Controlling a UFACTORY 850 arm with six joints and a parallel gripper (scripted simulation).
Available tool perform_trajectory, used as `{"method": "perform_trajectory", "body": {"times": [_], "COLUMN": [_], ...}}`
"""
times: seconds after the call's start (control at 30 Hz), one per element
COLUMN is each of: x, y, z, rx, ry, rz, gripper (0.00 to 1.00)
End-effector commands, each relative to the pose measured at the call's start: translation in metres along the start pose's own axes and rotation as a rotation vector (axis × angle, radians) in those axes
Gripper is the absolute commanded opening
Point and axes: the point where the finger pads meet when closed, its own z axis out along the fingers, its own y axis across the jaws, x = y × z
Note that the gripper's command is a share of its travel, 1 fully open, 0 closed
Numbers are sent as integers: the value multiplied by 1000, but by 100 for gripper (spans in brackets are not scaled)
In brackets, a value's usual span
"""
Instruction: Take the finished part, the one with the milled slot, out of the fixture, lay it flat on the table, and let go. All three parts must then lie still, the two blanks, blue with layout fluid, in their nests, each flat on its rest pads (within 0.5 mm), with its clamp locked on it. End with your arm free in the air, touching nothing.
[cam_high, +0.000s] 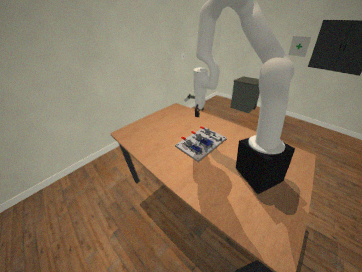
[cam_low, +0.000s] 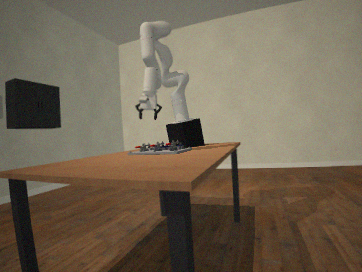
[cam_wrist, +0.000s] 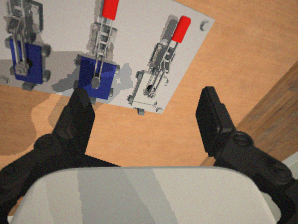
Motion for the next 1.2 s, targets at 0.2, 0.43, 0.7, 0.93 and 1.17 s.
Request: {"method": "perform_trajectory", "body": {"times": [0.2,0.43,0.7,0.93,1.17], "x": [-16,-16,-16,-16,-16], "y": [9,9,9,9,9], "z": [2,2,2,2,2], "rx": [8,8,8,8,8], "ry": [2,2,2,2,2], "rz": [54,54,54,54,54], "gripper": [100,100,100,100,100]}}
